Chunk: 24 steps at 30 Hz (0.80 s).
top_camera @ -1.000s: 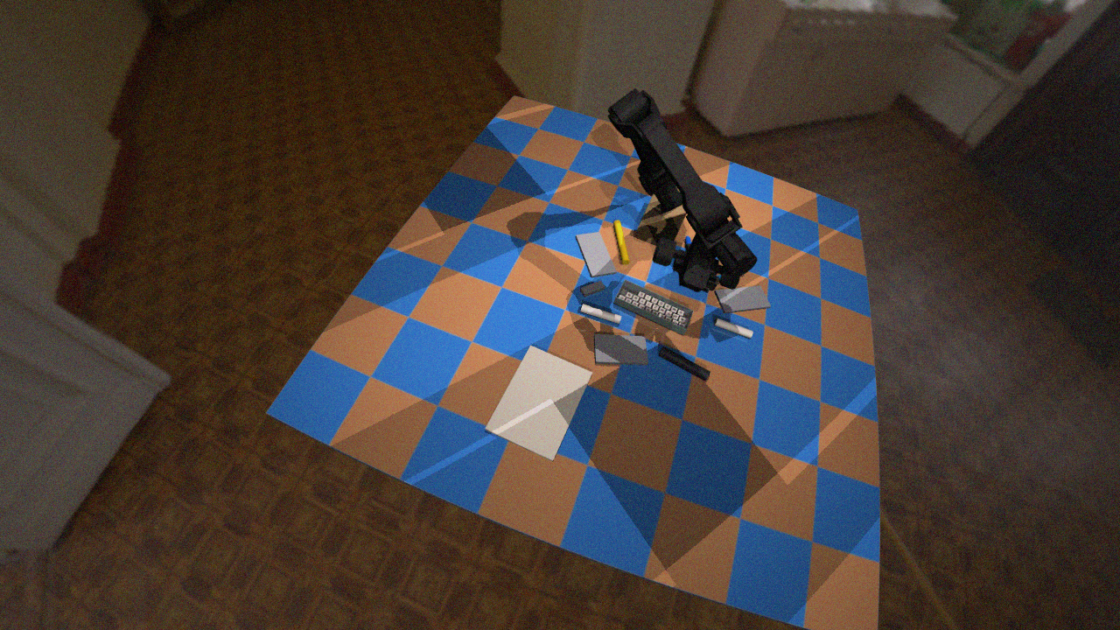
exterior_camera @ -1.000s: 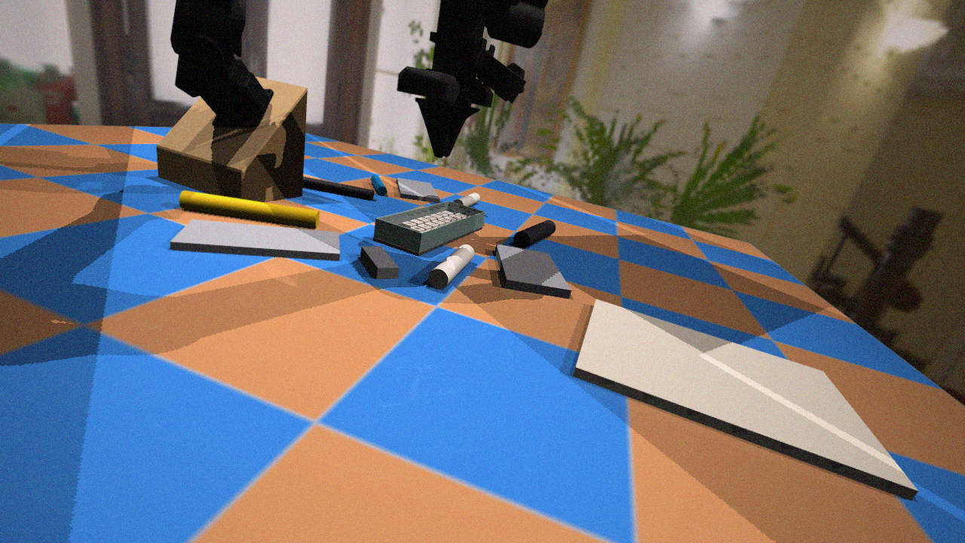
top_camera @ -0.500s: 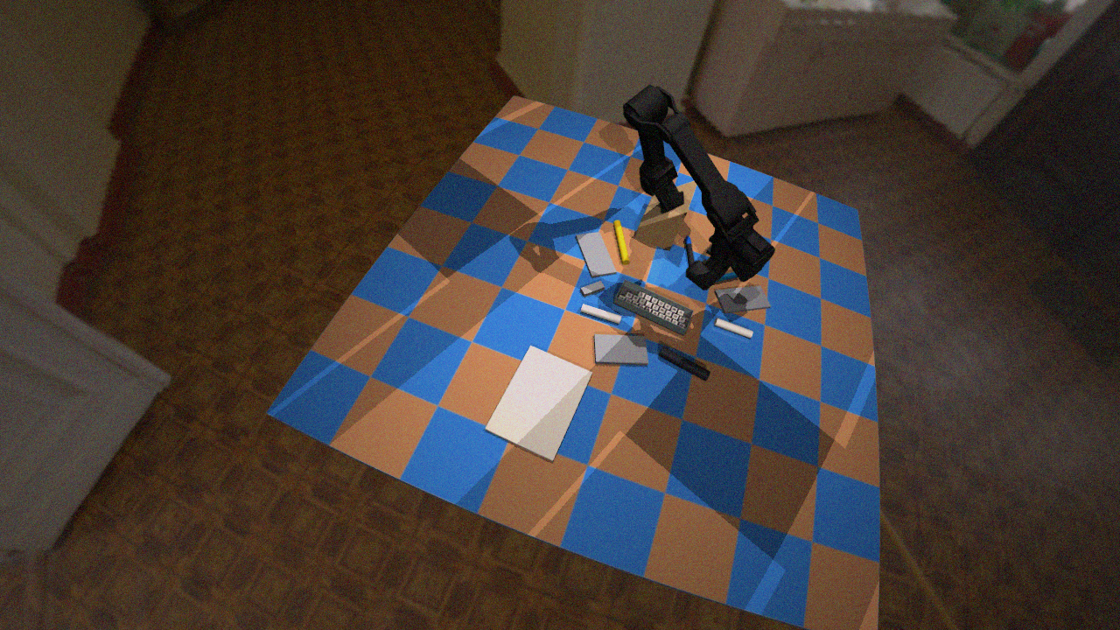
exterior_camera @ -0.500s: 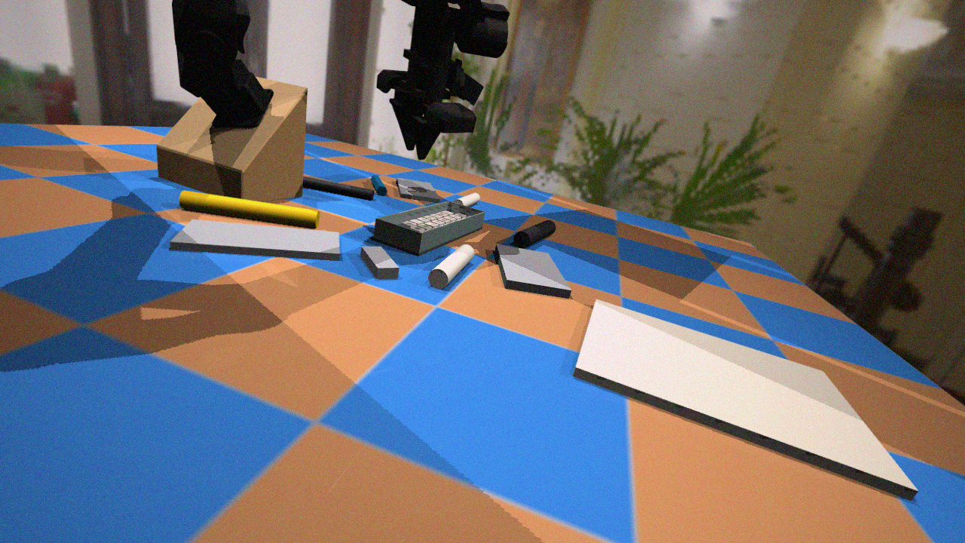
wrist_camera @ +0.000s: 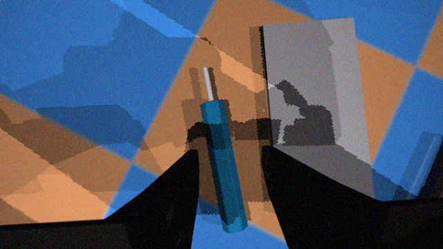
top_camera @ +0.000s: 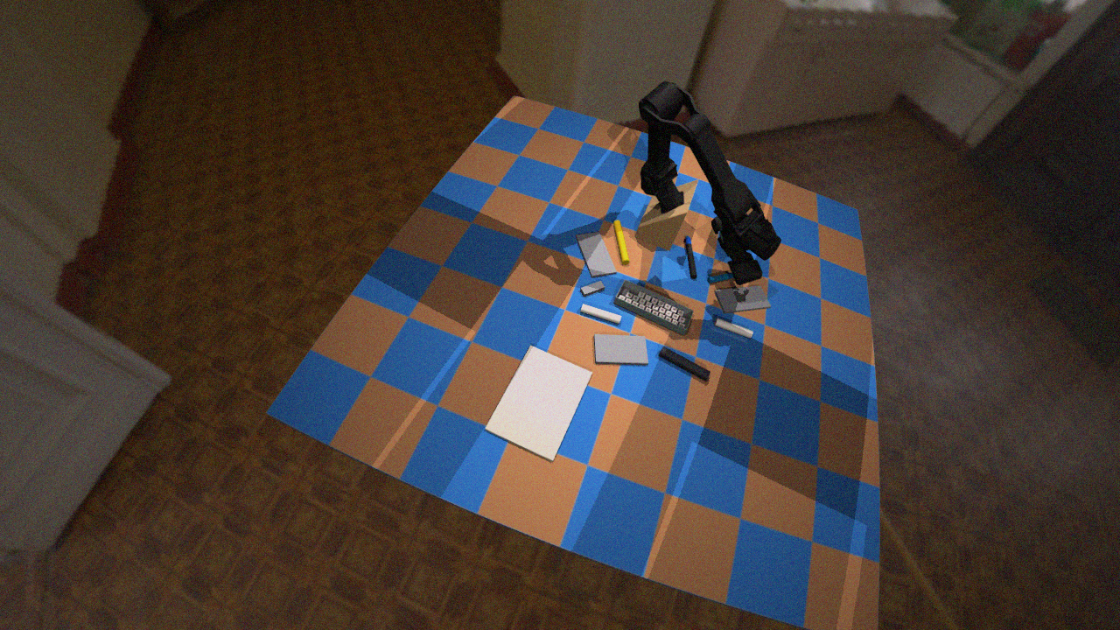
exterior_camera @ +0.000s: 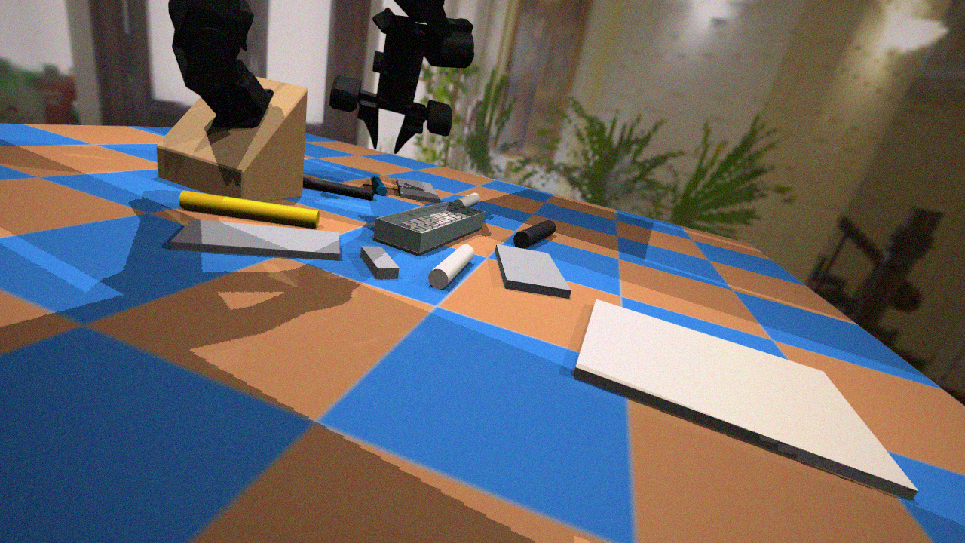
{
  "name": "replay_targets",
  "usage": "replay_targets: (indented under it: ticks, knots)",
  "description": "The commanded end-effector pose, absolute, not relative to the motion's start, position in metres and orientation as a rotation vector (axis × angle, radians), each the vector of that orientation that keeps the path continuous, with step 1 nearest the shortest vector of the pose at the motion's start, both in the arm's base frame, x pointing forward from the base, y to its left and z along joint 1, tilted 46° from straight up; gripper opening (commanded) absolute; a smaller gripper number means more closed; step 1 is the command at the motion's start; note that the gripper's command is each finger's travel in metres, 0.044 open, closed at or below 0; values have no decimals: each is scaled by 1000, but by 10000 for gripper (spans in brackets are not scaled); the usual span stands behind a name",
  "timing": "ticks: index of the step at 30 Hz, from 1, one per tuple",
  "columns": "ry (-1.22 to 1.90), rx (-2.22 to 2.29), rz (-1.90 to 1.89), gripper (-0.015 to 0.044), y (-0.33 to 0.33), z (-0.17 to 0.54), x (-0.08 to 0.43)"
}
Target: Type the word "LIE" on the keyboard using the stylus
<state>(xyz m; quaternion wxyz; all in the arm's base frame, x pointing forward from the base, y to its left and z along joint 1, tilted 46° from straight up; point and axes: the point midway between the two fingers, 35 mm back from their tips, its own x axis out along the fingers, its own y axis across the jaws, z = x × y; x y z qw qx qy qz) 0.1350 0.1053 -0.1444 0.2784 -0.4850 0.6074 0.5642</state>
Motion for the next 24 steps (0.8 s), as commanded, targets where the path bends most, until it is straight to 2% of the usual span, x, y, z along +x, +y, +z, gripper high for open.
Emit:
replay_targets:
  ticks: [1,24]
  knots:
    - [1539,-1335,1681,150,108,-149,126]
    - [1540,-1335,1681,150,98,-159,123]
